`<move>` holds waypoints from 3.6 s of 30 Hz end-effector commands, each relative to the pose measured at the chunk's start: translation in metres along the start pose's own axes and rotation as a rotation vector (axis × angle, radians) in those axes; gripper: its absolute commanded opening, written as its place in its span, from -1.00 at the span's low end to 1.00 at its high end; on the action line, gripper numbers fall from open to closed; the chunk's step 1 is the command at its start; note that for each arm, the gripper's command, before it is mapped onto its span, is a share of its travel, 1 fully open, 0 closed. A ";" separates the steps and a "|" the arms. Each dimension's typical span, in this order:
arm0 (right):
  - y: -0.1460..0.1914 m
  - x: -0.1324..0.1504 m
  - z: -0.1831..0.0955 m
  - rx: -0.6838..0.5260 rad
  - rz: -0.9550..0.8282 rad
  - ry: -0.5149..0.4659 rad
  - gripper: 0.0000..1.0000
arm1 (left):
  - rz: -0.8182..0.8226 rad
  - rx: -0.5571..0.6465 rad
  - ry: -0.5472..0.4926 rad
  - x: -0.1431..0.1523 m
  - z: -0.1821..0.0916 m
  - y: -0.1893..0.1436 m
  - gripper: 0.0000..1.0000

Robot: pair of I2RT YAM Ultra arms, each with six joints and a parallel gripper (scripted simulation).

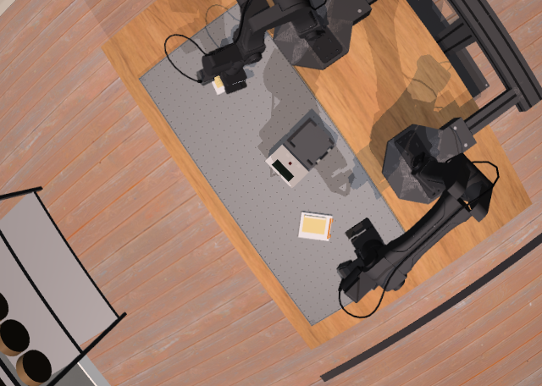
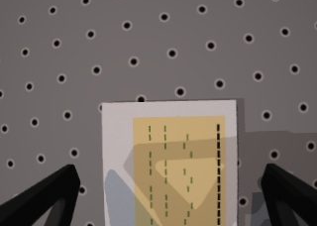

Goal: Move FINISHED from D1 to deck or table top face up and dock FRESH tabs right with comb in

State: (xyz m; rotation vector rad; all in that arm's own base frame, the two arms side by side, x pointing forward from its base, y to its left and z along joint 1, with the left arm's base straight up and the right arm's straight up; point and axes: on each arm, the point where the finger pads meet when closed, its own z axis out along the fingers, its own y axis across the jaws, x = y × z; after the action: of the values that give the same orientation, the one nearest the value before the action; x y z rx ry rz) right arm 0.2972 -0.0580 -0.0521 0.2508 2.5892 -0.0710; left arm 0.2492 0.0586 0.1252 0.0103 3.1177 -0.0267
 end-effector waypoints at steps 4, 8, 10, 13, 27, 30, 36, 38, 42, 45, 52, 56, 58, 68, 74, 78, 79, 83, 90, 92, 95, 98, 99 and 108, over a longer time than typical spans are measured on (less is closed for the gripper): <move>0.000 -0.006 0.002 0.000 0.000 -0.004 0.96 | -0.001 0.001 -0.025 0.002 -0.007 0.000 1.00; 0.000 -0.002 0.002 0.000 0.000 -0.004 0.96 | -0.001 0.001 -0.025 0.002 -0.007 0.000 1.00; 0.000 0.000 0.002 0.000 0.000 -0.004 0.96 | -0.001 0.001 -0.025 0.002 -0.007 0.000 1.00; 0.000 0.001 0.002 0.000 0.000 -0.004 0.96 | -0.001 0.001 -0.025 0.002 -0.007 0.000 1.00; 0.000 0.009 0.003 0.000 0.000 0.017 0.96 | -0.001 0.001 -0.025 0.002 -0.007 0.000 1.00; 0.000 0.012 0.004 0.000 0.000 0.017 0.96 | -0.001 0.001 -0.025 0.002 -0.007 0.000 1.00; 0.000 0.012 0.004 0.000 0.000 0.017 0.96 | -0.001 0.001 -0.025 0.002 -0.007 0.000 1.00; 0.000 0.012 0.004 0.000 0.000 0.017 0.96 | -0.001 0.001 -0.025 0.002 -0.007 0.000 1.00; 0.000 0.016 0.003 0.000 0.000 0.028 0.96 | -0.001 0.001 -0.025 0.002 -0.007 0.000 1.00; 0.000 0.019 0.002 0.000 0.000 0.028 0.96 | -0.001 0.001 -0.025 0.002 -0.007 0.000 1.00; 0.000 0.019 0.002 0.000 0.000 0.028 0.96 | -0.001 0.001 -0.025 0.002 -0.007 0.000 1.00; 0.000 0.019 0.002 0.000 0.000 0.028 0.96 | -0.001 0.001 -0.025 0.002 -0.007 0.000 1.00; 0.000 0.018 0.002 0.000 0.000 0.015 0.96 | -0.001 0.001 -0.025 0.002 -0.007 0.000 1.00; 0.000 0.013 0.002 0.000 0.000 0.015 0.96 | -0.001 0.001 -0.025 0.002 -0.007 0.000 1.00; 0.000 0.013 0.002 0.000 0.000 0.015 0.96 | -0.001 0.001 -0.025 0.002 -0.007 0.000 1.00; 0.000 0.009 0.001 0.000 0.000 0.008 0.96 | -0.001 0.001 -0.025 0.002 -0.007 0.000 1.00; 0.000 0.008 0.001 0.000 0.000 0.008 0.96 | -0.001 0.001 -0.025 0.002 -0.007 0.000 1.00; 0.000 0.008 0.001 0.000 0.000 0.008 0.96 | -0.001 0.001 -0.025 0.002 -0.007 0.000 1.00; 0.000 0.008 0.001 0.000 0.000 0.008 0.96 | -0.001 0.001 -0.025 0.002 -0.007 0.000 1.00; 0.000 0.008 0.001 0.000 0.000 0.008 0.96 | -0.001 0.001 -0.025 0.002 -0.007 0.000 1.00; 0.000 0.005 0.001 0.000 0.000 0.001 0.96 | -0.001 0.001 -0.025 0.002 -0.007 0.000 1.00; 0.000 0.003 0.000 0.000 0.000 0.001 0.96 | -0.001 0.001 -0.025 0.002 -0.007 0.000 1.00; 0.000 0.003 0.000 0.000 0.000 0.001 0.96 | -0.001 0.001 -0.025 0.002 -0.007 0.000 1.00; 0.000 0.003 0.000 0.000 0.000 0.001 0.96 | -0.001 0.001 -0.025 0.002 -0.007 0.000 1.00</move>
State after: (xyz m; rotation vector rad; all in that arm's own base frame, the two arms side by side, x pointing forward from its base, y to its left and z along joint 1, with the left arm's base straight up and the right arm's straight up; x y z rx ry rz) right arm 0.2854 -0.0556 -0.0615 0.2534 2.6161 -0.0679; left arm 0.2492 0.0586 0.1252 0.0103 3.1177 -0.0267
